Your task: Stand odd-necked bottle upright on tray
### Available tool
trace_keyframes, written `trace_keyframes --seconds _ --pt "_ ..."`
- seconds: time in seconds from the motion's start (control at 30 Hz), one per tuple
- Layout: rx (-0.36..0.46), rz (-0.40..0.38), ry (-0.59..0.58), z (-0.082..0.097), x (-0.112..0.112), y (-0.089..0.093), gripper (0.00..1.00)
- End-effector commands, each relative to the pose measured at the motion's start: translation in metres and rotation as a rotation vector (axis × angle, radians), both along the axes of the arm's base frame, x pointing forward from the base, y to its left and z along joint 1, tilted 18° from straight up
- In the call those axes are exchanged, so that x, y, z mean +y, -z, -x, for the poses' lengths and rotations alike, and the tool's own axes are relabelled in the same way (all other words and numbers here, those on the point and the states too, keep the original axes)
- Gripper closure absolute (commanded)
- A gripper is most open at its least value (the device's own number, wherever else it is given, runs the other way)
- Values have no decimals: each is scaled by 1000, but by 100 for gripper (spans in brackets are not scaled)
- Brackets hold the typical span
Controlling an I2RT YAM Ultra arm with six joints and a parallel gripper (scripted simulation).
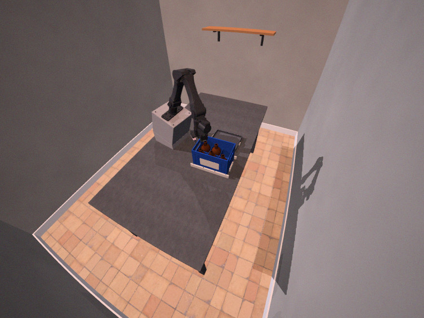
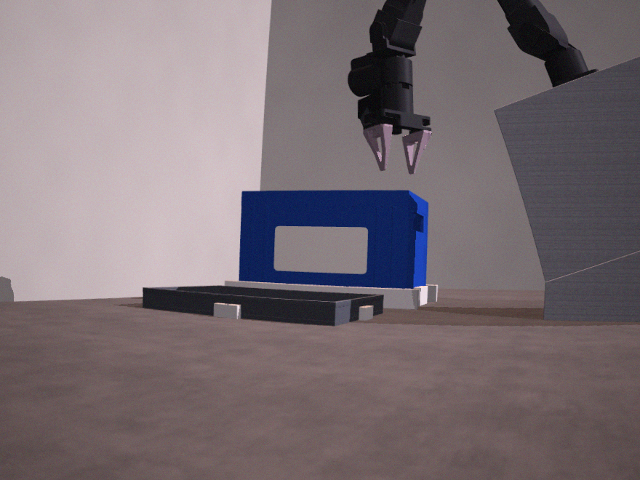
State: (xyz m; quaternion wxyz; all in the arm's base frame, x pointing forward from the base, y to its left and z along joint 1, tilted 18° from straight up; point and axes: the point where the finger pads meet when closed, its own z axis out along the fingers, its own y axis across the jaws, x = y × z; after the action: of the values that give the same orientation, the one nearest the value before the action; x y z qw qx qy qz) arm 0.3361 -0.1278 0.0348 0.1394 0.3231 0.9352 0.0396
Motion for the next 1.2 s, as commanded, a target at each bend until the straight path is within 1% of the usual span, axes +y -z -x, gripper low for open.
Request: trace_keyframes --seconds 0.0,0.87,1.1,1.17 --pt "-69 28 15 -12 -10 -19 39" --pt "-69 27 15 -12 -10 -19 39" --pt "-63 25 15 -10 -9 -16 39" --pt "-52 20 14 -9 -8 -11 39"
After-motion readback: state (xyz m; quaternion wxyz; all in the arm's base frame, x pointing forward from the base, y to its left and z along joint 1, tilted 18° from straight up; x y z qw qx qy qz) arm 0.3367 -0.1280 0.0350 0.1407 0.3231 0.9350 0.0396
